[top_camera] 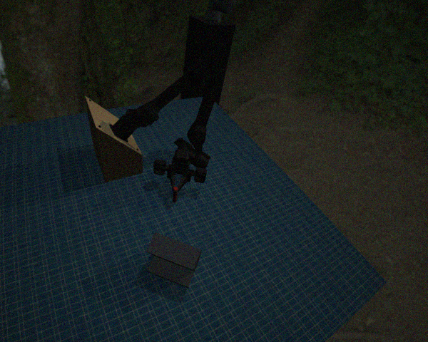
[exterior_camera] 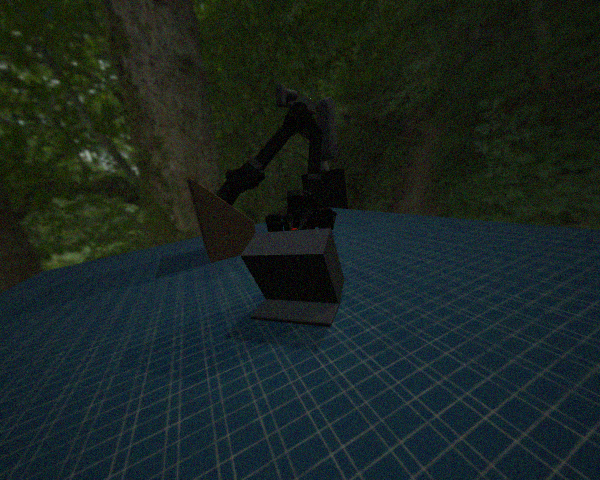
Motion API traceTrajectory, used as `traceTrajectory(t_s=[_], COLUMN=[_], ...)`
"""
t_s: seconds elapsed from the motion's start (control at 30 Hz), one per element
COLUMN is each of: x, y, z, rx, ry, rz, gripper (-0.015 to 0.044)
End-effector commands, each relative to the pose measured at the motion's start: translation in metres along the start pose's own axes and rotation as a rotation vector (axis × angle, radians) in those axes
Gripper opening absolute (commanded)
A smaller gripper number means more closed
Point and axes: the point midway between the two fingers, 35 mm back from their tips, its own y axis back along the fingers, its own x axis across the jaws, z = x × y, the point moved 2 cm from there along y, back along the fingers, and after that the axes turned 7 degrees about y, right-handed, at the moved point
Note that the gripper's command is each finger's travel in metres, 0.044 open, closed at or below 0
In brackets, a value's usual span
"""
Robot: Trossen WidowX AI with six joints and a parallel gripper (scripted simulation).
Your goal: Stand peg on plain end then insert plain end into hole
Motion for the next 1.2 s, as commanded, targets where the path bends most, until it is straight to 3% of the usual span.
traceTrajectory(t_s=[0.0, 0.73, 0.87, 1.17], x=[0.0001, -0.0015, -0.0016, -0.0016], y=[0.0011, 0.0034, 0.0025, 0.0025], z=[-0.0021, -0.0041, -0.0020, -0.0020], rx=[0.000, -0.023, -0.025, -0.025], ry=[0.000, 0.001, 0.001, 0.001], rz=[0.000, -0.003, -0.004, -0.004], gripper=[0.0049, 0.0049, 0.0130, 0.0130])
